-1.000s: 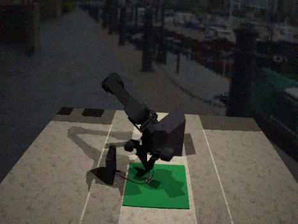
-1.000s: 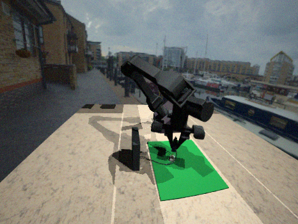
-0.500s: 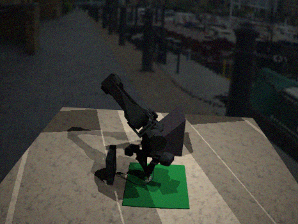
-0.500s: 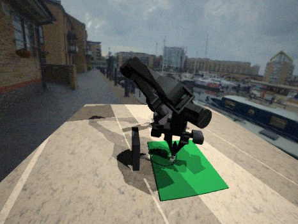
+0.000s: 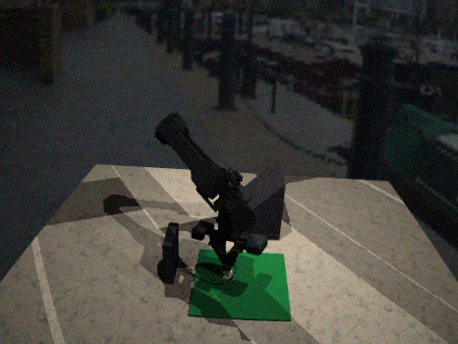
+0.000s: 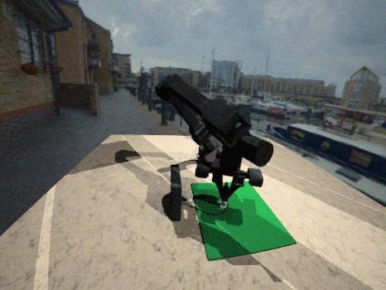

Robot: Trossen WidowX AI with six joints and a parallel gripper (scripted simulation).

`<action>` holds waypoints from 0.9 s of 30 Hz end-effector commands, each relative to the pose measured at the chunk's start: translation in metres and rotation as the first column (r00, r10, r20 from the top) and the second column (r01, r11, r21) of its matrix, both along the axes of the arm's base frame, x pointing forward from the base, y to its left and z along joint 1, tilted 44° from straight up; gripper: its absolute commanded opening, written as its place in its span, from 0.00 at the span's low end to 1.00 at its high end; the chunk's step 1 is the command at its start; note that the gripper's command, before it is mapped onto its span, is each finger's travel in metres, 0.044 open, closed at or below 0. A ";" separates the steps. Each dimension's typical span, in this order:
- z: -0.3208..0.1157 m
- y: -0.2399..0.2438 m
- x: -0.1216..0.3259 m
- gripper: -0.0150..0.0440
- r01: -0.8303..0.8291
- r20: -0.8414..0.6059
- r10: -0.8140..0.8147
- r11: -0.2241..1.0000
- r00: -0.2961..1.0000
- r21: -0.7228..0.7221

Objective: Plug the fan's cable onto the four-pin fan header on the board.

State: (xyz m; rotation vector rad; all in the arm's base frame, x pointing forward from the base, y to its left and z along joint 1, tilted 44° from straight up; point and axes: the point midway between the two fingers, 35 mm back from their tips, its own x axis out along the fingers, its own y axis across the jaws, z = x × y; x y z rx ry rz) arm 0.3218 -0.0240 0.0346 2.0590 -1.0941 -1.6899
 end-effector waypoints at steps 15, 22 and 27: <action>0.000 -0.001 0.002 0.25 0.003 0.003 -0.003 1.000 1.000 -0.006; 0.000 -0.001 0.002 0.25 0.005 0.004 -0.005 1.000 1.000 -0.006; -0.001 -0.002 0.002 0.25 0.005 0.005 -0.005 1.000 1.000 -0.006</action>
